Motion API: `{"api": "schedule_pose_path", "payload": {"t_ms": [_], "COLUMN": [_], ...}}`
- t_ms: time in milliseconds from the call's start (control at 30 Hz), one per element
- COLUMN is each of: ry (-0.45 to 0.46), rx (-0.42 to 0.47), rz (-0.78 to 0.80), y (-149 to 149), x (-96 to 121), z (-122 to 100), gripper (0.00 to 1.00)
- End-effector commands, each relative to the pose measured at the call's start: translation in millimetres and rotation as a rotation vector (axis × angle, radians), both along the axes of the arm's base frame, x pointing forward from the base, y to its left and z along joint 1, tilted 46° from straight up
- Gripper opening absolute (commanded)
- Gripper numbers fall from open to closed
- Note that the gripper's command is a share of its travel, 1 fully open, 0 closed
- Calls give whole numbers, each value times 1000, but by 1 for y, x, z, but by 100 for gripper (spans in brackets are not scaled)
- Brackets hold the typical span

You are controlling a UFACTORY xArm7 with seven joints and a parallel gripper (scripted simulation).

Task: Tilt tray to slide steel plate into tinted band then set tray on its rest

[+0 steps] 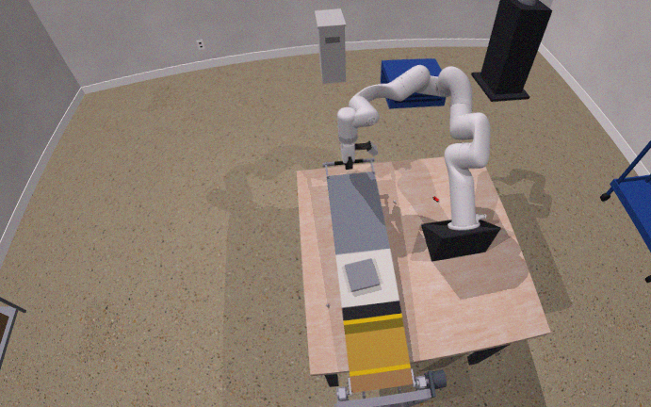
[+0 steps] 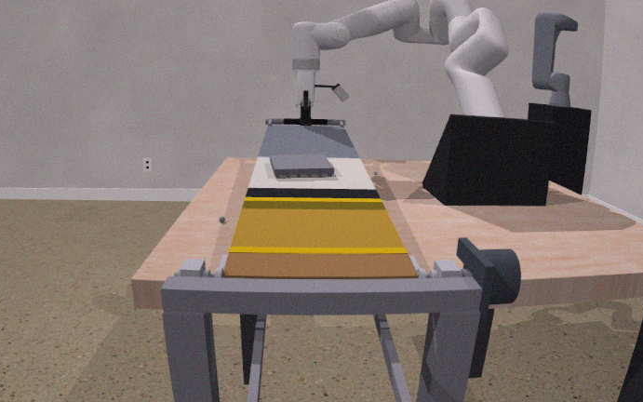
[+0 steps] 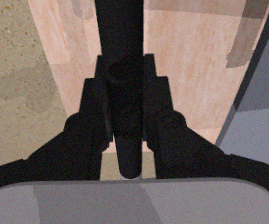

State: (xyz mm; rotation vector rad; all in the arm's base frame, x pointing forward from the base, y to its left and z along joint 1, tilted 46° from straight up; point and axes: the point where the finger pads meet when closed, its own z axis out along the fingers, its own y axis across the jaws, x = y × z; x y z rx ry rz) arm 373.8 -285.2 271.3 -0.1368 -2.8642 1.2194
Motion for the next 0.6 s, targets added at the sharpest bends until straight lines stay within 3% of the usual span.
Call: {"api": "schedule_pose_path", "payload": {"t_ms": [0,567], "ry": [-5,-5], "rx": [-2,-2], "rz": [9,9], "y": [35,95], "x": [4,8], "z": [27,68], "gripper": [0,0]}}
